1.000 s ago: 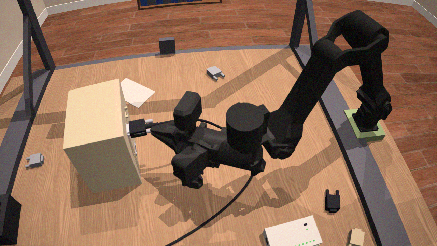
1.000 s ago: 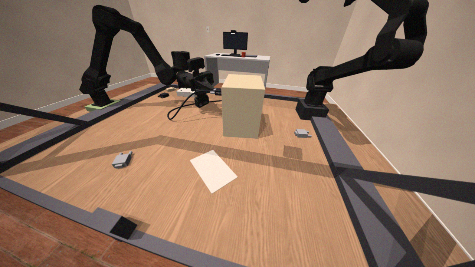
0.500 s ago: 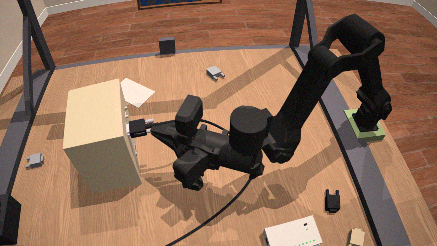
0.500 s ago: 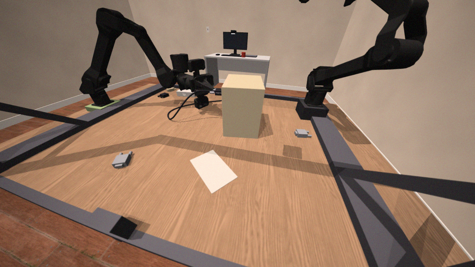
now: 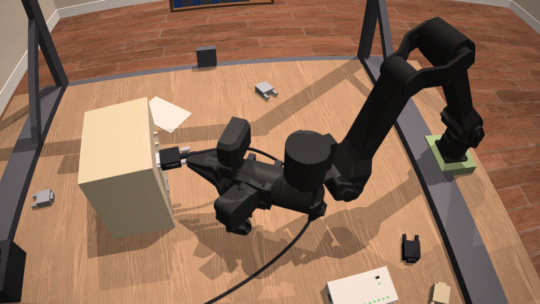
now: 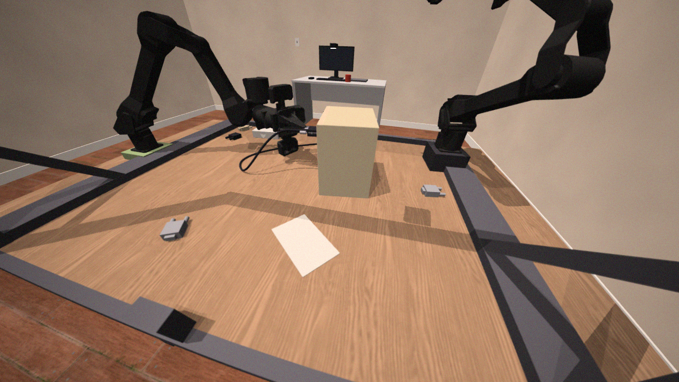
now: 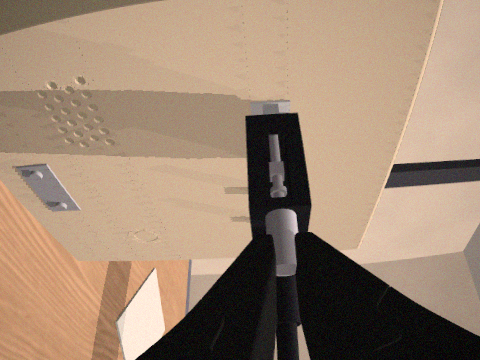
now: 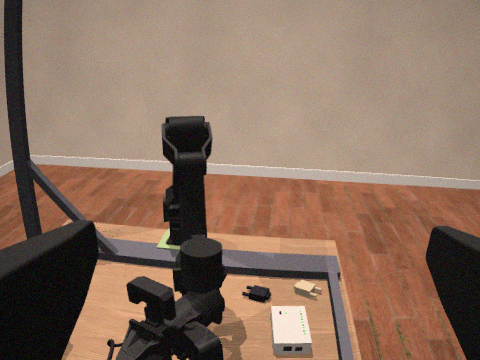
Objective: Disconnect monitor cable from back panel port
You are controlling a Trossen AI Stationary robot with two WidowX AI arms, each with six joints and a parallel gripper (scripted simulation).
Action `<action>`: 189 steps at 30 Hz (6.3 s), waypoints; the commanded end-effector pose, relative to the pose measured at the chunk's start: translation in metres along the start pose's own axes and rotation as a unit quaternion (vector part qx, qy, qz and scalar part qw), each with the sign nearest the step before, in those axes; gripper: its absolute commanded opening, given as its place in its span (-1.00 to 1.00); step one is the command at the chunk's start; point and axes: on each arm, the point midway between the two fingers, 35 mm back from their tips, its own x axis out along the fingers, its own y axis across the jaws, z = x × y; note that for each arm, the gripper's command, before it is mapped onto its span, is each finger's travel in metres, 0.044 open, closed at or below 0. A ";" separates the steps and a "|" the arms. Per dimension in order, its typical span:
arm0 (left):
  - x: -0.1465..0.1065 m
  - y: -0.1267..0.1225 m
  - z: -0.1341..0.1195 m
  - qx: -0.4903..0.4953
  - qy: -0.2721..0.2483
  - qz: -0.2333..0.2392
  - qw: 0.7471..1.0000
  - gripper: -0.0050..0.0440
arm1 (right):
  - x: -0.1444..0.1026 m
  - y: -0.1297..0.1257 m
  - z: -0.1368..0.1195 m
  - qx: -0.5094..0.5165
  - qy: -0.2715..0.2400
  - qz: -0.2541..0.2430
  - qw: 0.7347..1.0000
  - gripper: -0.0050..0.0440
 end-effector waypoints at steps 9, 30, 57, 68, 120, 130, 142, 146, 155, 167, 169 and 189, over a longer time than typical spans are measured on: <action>0.001 -0.011 0.002 0.007 0.004 -0.009 1.000 -0.80 | 0.000 0.001 0.003 -0.003 -0.001 0.001 1.000 1.00; 0.001 -0.011 0.002 0.007 0.004 -0.009 1.000 0.97 | 0.000 0.001 0.003 -0.003 -0.001 0.001 1.000 1.00; 0.006 -0.023 0.002 0.211 -0.009 0.128 0.969 1.00 | 0.000 0.001 0.003 -0.003 -0.001 0.001 1.000 1.00; 0.004 -0.023 -0.001 0.247 0.000 0.157 0.956 0.90 | 0.000 0.001 0.003 -0.003 -0.001 0.001 1.000 1.00; 0.002 -0.019 0.001 0.150 0.003 0.090 0.985 -0.80 | 0.000 0.001 0.003 -0.003 -0.001 0.001 1.000 1.00; 0.002 -0.017 0.001 0.122 0.003 0.070 0.990 -0.80 | 0.000 0.001 0.003 -0.003 -0.001 0.001 1.000 1.00; 0.001 -0.014 0.001 0.067 0.004 0.032 0.997 -0.80 | 0.000 0.001 0.003 -0.003 -0.001 0.001 1.000 1.00; 0.001 -0.014 0.001 0.055 0.004 0.024 0.998 -0.80 | 0.000 0.001 0.003 -0.003 -0.001 0.001 1.000 1.00; 0.001 -0.011 0.002 0.009 0.004 -0.008 1.000 -0.80 | 0.000 0.001 0.003 -0.003 -0.001 0.001 1.000 1.00; -0.002 -0.011 -0.001 0.007 0.004 -0.009 1.000 -0.80 | 0.000 0.001 0.003 -0.003 -0.001 0.001 1.000 1.00; -0.002 -0.011 -0.001 0.007 0.004 -0.009 1.000 -0.80 | 0.000 0.001 0.003 -0.003 -0.001 0.001 1.000 1.00; -0.001 -0.011 0.000 0.007 0.004 -0.009 1.000 -0.60 | 0.000 0.001 0.003 -0.003 -0.001 0.001 1.000 1.00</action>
